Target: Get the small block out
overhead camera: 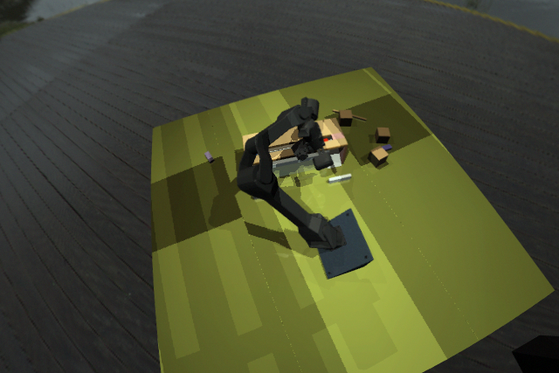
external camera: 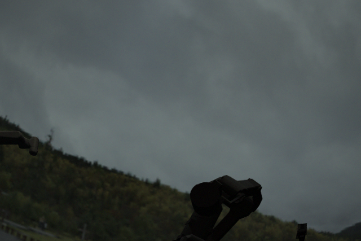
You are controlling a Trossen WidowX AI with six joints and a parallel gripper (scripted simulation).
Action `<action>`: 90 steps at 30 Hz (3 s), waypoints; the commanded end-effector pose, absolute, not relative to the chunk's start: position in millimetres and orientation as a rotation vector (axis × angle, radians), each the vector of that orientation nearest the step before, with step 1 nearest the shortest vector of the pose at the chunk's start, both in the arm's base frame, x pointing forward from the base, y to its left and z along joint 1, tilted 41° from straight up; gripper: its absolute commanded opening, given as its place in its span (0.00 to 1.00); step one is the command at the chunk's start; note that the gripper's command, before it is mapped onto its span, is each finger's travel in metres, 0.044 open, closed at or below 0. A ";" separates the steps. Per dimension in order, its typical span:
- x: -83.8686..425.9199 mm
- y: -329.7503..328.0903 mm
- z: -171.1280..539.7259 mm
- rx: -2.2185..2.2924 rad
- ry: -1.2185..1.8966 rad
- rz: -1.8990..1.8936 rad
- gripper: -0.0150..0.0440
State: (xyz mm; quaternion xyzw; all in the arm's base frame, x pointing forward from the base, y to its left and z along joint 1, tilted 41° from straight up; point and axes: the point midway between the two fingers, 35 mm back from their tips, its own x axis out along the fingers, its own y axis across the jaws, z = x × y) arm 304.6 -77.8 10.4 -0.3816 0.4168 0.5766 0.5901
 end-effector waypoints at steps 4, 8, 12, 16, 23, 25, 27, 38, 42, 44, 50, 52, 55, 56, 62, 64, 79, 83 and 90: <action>303.6 -91.6 -1.8 -0.894 0.972 1.345 0.93; 303.1 -98.9 -8.1 -0.894 0.972 1.344 0.93; 303.6 -104.0 -3.3 -0.894 0.973 1.344 0.93; 304.1 -124.4 23.7 -0.890 0.975 1.343 0.93; 302.4 -136.7 41.6 -0.887 0.976 1.342 0.93; 303.8 -135.9 38.2 -0.874 0.983 1.316 0.89; 302.5 -138.0 37.0 -0.757 1.050 1.226 0.80; 290.6 -155.3 27.6 0.256 1.406 0.450 0.74; 286.2 -159.8 24.9 0.620 1.457 0.176 0.74; 284.7 -161.2 24.0 0.726 1.464 0.098 0.74; 280.7 -165.1 21.9 1.039 1.470 -0.137 0.74; 279.6 -166.2 21.3 1.141 1.467 -0.216 0.74; 277.4 -168.4 20.2 1.300 1.455 -0.336 0.74; 276.8 -168.9 20.0 1.350 1.451 -0.376 0.74; 273.4 -172.2 18.4 1.652 1.411 -0.619 0.74; 272.2 -173.3 18.0 1.752 1.392 -0.702 0.74; 263.0 -181.9 14.7 2.482 1.137 -1.345 0.74; 260.8 -183.9 14.1 2.660 1.033 -1.527 0.74; 256.8 -187.7 13.1 2.952 0.802 -1.862 0.74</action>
